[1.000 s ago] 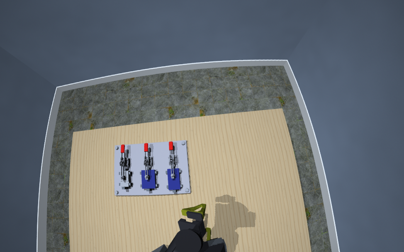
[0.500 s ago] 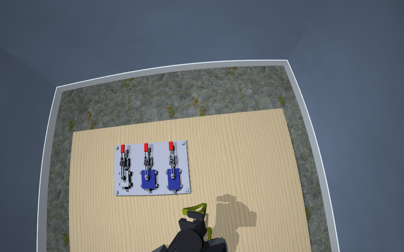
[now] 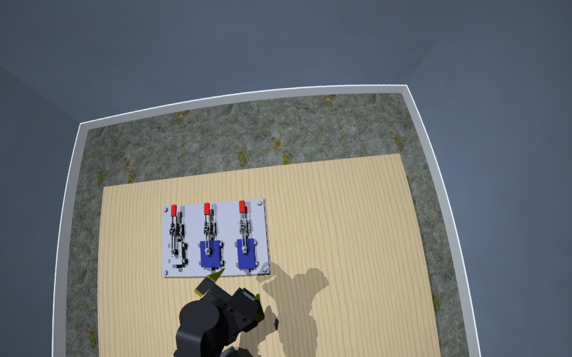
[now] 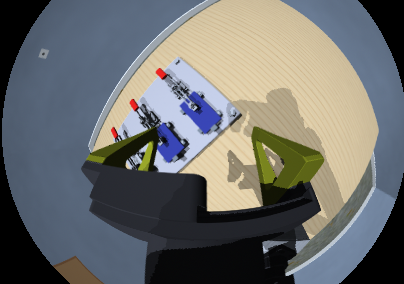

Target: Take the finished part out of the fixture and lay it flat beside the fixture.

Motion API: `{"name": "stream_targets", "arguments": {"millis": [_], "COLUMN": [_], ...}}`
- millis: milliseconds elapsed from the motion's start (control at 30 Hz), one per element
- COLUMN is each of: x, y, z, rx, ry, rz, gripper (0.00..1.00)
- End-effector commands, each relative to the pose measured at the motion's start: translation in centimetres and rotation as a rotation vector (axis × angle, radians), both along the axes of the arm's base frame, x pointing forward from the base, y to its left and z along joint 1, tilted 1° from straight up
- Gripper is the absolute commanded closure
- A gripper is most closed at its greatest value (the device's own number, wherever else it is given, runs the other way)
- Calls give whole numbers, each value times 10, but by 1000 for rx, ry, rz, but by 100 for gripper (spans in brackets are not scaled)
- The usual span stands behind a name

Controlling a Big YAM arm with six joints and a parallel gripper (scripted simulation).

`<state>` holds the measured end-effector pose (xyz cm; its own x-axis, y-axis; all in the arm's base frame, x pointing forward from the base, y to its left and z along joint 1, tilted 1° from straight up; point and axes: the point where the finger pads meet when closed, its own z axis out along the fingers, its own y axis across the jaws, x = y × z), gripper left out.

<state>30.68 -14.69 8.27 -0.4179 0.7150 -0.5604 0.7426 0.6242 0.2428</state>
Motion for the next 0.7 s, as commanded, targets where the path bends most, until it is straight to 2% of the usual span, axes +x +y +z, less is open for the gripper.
{"name": "stream_targets", "arguments": {"millis": [0, 33, 100, 133, 167, 200, 233, 300, 333, 433, 667], "x": [34, 40, 40, 44, 44, 48, 48, 53, 53, 56, 56], "y": [12, 30, 30, 45, 45, 60, 60, 83, 83, 105, 111], "z": [38, 42, 39, 41, 39, 43, 43, 47, 44, 46, 46], "rx": [-96, -120, -122, -149, -146, -174, -172, -215, -211, -249, -262], "ry": [-14, -7, 0, 6, 13, 12, 14, 17, 24, 29, 33], "rz": [202, 290, 304, 397, 397, 479, 479, 613, 614, 736, 779], "gripper": [0, 0, 0, 0, 0, 0, 0, 0, 0, 0, 0]}}
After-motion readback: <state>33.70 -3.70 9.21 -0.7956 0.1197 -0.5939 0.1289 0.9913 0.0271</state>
